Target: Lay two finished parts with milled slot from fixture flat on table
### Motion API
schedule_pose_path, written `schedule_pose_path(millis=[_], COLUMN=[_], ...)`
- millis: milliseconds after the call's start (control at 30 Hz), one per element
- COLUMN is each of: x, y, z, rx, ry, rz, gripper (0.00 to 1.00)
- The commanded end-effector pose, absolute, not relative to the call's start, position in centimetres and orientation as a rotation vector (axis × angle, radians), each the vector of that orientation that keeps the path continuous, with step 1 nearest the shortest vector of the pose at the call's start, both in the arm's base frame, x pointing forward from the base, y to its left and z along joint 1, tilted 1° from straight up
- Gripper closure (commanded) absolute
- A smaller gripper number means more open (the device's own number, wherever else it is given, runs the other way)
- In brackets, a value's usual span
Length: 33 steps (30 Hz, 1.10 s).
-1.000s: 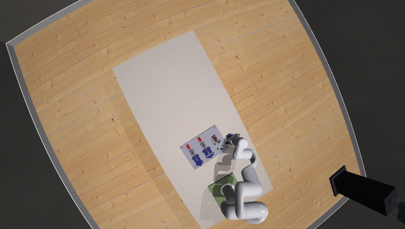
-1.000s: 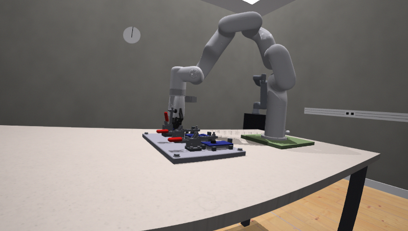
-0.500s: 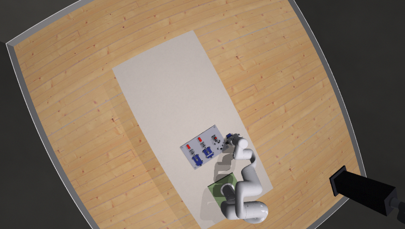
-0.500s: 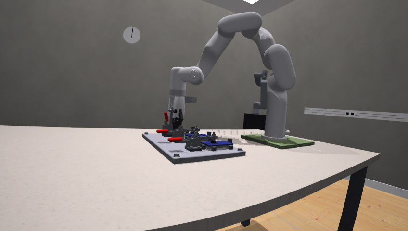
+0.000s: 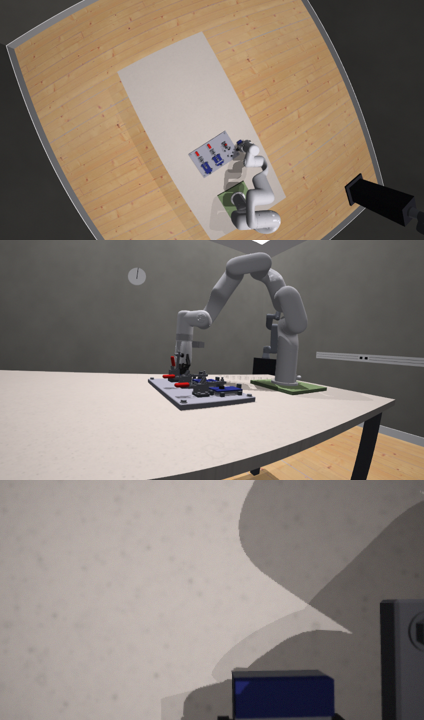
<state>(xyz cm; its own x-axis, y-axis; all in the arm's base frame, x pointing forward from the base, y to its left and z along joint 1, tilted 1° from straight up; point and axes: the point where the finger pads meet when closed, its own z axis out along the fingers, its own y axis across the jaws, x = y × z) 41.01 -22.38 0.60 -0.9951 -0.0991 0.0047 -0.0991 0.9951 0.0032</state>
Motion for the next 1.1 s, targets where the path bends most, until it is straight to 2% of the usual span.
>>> schedule_pose_path(millis=[0, 567, 600, 1067], x=[41.15, 41.15, 41.15, 41.15], y=[-22.46, -22.46, -22.46, -22.45], z=[0.68, 0.67, 0.67, 0.67], rx=[0.156, 0.156, 0.156, 0.156], ry=[-3.136, -3.136, -3.136, -3.136], rz=[-0.001, -0.001, -0.001, -0.001], gripper=[1.0, 1.0, 0.31, 0.31])
